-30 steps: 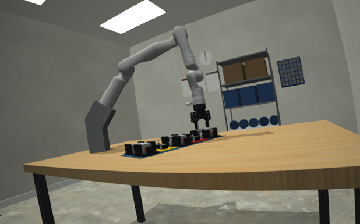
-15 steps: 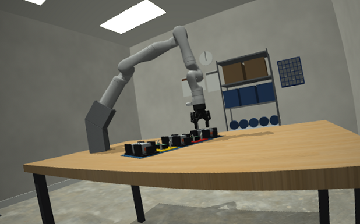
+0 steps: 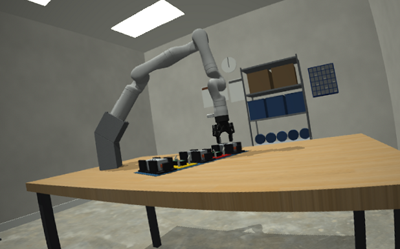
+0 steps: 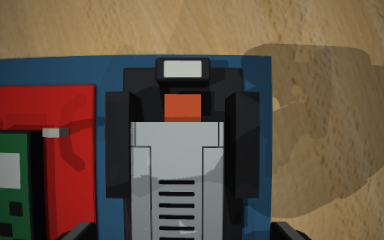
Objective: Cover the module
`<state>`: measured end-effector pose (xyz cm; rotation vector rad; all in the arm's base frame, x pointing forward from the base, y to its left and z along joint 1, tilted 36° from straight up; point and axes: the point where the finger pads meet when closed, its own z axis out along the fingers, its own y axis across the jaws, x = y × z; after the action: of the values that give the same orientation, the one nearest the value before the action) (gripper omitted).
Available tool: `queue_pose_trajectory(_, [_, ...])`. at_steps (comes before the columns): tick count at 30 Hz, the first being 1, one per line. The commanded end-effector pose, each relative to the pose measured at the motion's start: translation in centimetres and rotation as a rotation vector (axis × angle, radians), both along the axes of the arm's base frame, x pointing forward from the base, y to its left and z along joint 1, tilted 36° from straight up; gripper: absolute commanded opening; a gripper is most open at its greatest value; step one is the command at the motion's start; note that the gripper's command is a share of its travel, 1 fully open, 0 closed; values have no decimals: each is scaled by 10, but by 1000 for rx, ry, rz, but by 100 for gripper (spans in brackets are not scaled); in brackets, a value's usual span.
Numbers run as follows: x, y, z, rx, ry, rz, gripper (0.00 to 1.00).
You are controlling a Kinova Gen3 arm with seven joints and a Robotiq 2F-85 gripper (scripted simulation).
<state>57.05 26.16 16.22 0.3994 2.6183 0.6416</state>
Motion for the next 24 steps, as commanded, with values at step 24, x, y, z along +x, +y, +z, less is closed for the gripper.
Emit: queue_pose_trajectory(24, [4, 3, -7, 0, 0, -2, 100])
